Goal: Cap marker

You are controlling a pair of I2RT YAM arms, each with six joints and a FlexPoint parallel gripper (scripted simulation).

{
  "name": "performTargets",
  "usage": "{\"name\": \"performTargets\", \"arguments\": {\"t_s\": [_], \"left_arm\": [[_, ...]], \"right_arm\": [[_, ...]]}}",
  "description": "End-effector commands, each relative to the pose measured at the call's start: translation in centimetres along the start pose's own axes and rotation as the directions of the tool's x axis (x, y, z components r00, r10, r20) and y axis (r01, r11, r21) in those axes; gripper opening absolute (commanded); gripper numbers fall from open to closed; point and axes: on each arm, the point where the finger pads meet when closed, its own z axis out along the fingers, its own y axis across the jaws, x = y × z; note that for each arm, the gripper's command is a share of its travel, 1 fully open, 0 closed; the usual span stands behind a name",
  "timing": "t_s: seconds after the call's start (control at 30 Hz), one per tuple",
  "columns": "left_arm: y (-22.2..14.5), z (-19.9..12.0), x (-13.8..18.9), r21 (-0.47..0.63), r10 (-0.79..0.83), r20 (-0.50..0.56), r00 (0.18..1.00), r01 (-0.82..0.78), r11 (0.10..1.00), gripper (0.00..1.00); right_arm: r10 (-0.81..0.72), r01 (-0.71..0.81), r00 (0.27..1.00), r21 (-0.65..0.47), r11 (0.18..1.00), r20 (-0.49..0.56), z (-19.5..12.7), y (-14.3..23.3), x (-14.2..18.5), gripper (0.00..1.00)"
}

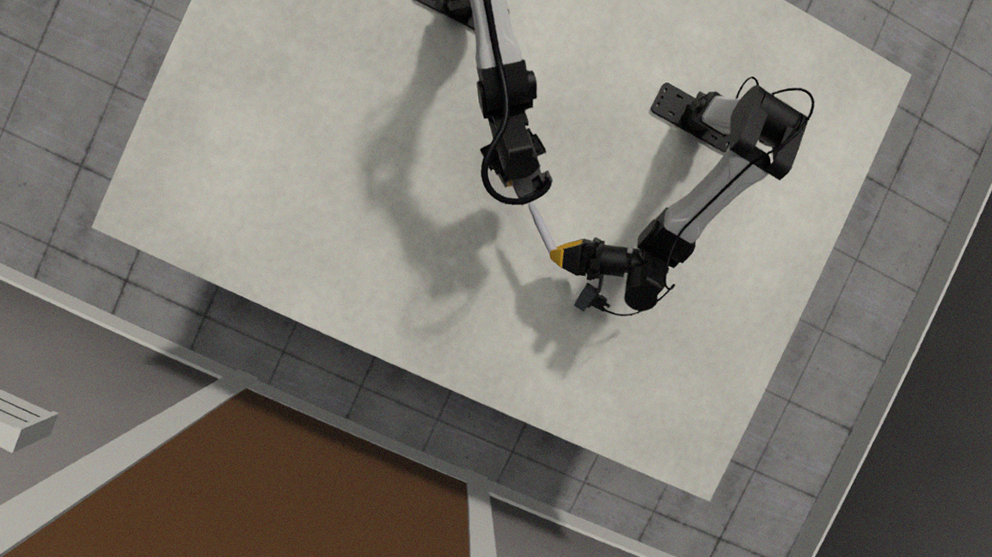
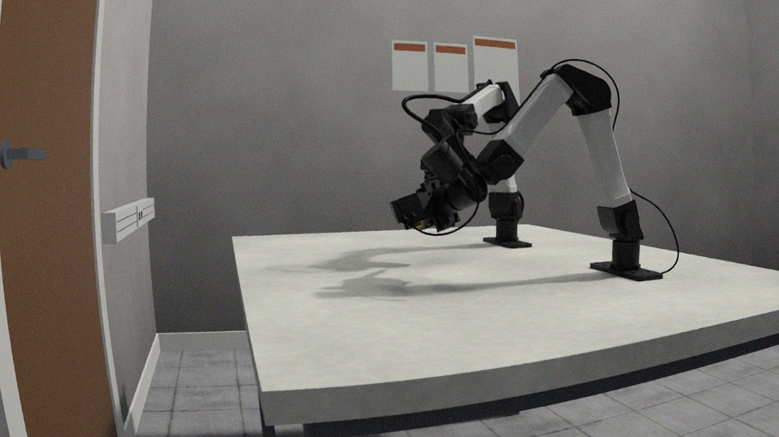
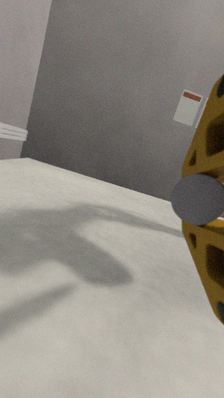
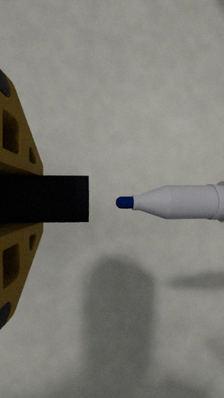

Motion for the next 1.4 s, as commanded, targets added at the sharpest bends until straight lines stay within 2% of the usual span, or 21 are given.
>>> {"name": "performTargets", "arguments": {"t_s": [0.0,0.3,1.0,1.37], "left_arm": [[-2.2,-0.7,0.0,0.035,0.057,0.019,0.998,-0.058,0.998,0.08],[-1.9,-0.3,-0.3,0.017,0.033,0.005,0.999,-0.033,0.999,0.08],[-1.8,1.6,3.7,0.014,0.037,0.000,0.999,-0.037,0.999,0.08],[-1.7,1.7,4.0,0.016,0.036,0.002,0.999,-0.036,0.999,0.08]], "right_arm": [[-0.009,0.009,0.999,0.006,1.000,0.037,-1.1,0.0,-0.7,0.07],[-0.009,0.009,0.999,0.006,1.000,0.037,-1.1,0.0,-0.7,0.07],[-0.009,0.009,0.999,0.006,1.000,0.037,-1.1,0.0,-0.7,0.07],[-0.009,0.009,0.999,0.006,1.000,0.036,-1.1,0.0,-0.6,0.07]]}}
